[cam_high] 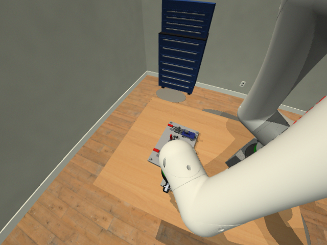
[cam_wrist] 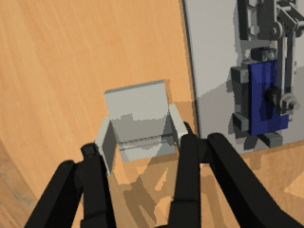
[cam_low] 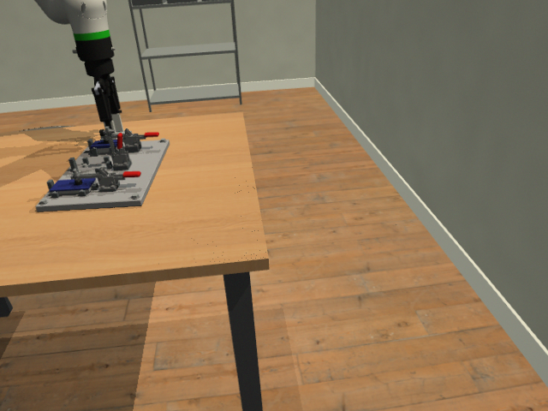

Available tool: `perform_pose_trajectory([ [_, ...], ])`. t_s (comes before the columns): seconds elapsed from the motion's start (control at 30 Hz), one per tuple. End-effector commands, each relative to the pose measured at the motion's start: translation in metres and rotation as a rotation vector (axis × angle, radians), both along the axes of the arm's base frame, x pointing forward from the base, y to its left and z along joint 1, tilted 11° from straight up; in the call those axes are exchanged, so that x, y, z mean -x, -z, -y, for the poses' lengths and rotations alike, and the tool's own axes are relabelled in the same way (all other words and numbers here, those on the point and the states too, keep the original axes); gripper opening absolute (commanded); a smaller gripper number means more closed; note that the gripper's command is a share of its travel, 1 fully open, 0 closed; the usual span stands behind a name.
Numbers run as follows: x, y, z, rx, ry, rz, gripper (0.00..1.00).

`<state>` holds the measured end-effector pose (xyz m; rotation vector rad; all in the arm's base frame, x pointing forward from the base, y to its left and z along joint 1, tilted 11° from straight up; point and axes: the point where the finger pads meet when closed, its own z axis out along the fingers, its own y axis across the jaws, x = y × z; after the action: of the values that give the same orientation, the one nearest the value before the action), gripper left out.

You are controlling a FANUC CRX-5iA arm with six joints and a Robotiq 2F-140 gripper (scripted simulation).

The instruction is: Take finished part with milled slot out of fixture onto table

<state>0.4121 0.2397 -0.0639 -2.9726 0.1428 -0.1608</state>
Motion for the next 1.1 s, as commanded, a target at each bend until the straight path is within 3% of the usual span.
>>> perform_pose_trajectory([
  [0.0,-0.0002,-0.0001,0.0000,0.000,0.000,0.000,0.00],
  [1.0,-0.0002,-0.0001,0.0000,0.000,0.000,0.000,0.00],
  [1.03,-0.0002,-0.0001,0.0000,0.000,0.000,0.000,0.54],
  [1.07,-0.0002,-0.0001,0.0000,0.000,0.000,0.000,0.54],
])
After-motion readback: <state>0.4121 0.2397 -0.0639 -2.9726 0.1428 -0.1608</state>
